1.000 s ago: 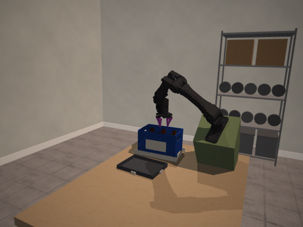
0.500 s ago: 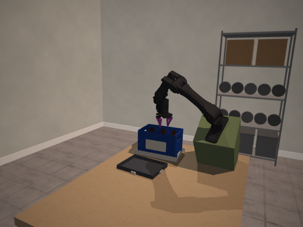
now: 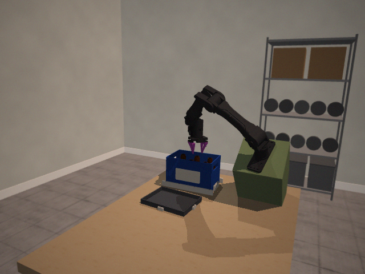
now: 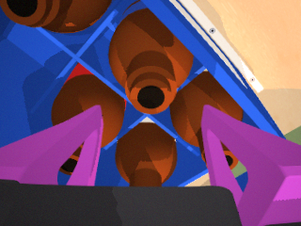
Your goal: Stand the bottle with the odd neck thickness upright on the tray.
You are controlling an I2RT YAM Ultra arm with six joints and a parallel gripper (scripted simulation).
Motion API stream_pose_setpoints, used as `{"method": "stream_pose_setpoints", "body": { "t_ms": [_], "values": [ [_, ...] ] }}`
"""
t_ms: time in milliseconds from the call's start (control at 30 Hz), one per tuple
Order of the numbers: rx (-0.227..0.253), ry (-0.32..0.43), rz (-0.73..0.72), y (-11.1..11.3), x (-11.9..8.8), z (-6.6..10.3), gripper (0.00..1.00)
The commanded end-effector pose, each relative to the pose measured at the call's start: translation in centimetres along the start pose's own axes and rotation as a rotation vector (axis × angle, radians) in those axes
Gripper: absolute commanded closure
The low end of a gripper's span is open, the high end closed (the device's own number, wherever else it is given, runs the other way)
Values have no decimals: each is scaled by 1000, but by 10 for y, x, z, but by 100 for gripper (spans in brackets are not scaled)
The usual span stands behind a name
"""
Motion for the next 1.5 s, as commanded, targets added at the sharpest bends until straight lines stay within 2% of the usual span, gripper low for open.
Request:
{"method": "stream_pose_setpoints", "body": {
  "t_ms": [0, 1133, 1467],
  "values": [
    [11, -45, 9, 5, 11, 14, 39],
    [11, -45, 9, 5, 11, 14, 39],
    [8, -24, -4, 2, 9, 8, 39]
  ]
}}
Point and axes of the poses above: the point where the finger pads meet when closed, its own z axis back along the fingers, its own y axis across the jaws, x = y × z, the point moved 3 cm from there along z, back along the fingers, and after that the axes turned 6 degrees about z, right-handed, at the moved point
